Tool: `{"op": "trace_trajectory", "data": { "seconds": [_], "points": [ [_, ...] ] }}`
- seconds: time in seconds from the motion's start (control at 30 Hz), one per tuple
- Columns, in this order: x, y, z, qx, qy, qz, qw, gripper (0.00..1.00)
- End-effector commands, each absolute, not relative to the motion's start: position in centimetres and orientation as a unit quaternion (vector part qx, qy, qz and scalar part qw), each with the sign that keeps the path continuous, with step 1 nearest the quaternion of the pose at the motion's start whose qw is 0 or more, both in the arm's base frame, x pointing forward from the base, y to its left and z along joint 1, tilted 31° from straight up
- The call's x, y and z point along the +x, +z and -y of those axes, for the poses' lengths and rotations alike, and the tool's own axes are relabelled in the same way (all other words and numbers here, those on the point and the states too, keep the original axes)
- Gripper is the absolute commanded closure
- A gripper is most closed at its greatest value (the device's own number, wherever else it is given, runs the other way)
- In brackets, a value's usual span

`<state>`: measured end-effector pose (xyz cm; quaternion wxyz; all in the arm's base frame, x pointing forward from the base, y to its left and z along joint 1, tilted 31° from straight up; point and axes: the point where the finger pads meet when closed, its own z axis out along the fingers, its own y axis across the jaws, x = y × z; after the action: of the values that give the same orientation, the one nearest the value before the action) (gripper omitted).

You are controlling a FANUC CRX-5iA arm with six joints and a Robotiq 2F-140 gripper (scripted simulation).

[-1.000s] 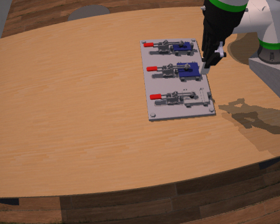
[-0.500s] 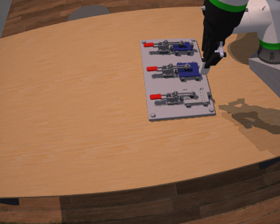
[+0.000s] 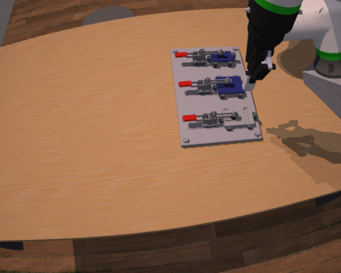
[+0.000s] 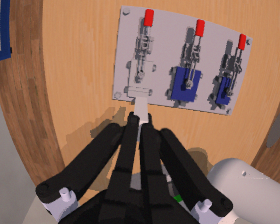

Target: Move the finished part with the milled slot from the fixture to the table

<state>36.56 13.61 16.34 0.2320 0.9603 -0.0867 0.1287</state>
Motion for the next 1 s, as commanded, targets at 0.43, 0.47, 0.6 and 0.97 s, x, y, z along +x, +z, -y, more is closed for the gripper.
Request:
{"op": "trace_trajectory", "data": {
  "seconds": [0.43,0.47,0.6,0.97],
  "points": [
    [36.56,16.35,-13.63,0.960,0.129,0.087,0.232,0.42],
    [36.56,16.35,-13.63,0.960,0.129,0.087,0.232,0.42],
    [36.56,16.35,-13.63,0.960,0.129,0.087,0.232,0.42],
    [36.56,16.35,-13.63,0.960,0.129,0.087,0.232,0.42]
  ]
}}
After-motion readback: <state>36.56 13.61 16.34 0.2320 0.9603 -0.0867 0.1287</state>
